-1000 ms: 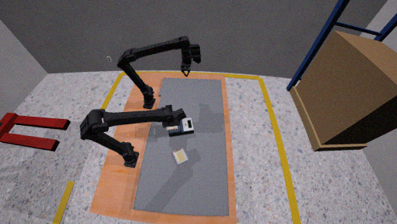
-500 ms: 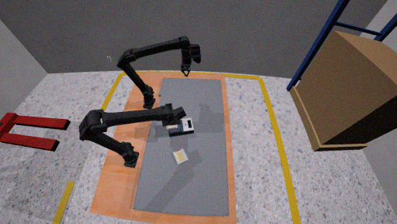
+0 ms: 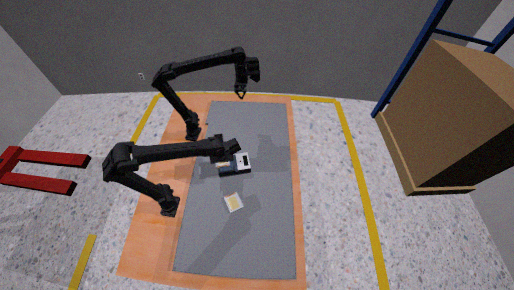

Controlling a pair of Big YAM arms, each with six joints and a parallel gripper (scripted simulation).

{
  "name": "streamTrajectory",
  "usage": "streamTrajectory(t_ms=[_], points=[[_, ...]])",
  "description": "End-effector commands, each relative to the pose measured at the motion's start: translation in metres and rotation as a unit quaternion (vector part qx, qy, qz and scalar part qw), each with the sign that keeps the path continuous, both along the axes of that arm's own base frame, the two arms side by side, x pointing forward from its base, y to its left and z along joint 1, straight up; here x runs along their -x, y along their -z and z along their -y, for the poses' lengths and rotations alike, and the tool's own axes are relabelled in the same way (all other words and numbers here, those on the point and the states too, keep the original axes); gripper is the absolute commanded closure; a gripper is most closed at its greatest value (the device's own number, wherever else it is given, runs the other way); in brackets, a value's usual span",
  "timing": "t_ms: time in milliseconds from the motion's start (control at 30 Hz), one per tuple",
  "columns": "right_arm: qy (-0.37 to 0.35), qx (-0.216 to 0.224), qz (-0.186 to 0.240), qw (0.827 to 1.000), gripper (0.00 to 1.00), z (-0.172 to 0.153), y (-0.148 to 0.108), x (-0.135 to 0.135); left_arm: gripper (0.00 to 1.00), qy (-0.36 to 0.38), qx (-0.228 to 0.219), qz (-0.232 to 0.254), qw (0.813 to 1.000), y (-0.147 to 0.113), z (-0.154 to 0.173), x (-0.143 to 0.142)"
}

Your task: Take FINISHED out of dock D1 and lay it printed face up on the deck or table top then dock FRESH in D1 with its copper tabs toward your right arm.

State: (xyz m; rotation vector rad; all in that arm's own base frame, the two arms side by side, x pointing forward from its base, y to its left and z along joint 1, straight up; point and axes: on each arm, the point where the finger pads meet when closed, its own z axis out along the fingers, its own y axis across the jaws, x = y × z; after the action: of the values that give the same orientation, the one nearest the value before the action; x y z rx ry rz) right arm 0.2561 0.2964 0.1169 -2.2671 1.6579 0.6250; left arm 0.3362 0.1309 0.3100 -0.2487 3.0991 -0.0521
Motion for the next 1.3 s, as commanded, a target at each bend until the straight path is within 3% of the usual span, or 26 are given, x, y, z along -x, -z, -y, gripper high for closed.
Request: streamTrajectory(t_ms=[0,733,800,1033,1267], points=[[0.005,-0.013,0.017,1.0,1.0,-0.012,-0.023,-0.013,0.0,0.004,-0.006,0.019,1.0,-0.02,-0.003,-0.005],[0.005,-0.013,0.017,1.0,1.0,-0.012,-0.023,-0.013,0.0,0.004,-0.006,0.019,1.0,-0.02,-0.003,-0.005],[0.01,-0.026,0.034,0.999,1.0,-0.015,-0.028,-0.016,0.0,0.004,-0.006,0.019,1.0,-0.02,-0.003,-0.005],[0.01,-0.026,0.034,0.999,1.0,-0.024,-0.045,-0.025,0.0,0.004,-0.006,0.019,1.0,-0.02,-0.003,-0.005],[0.01,-0.026,0.034,0.999,1.0,-0.024,-0.045,-0.025,0.0,0.004,-0.006,0.019,1.0,-0.02,-0.003,-0.005]])
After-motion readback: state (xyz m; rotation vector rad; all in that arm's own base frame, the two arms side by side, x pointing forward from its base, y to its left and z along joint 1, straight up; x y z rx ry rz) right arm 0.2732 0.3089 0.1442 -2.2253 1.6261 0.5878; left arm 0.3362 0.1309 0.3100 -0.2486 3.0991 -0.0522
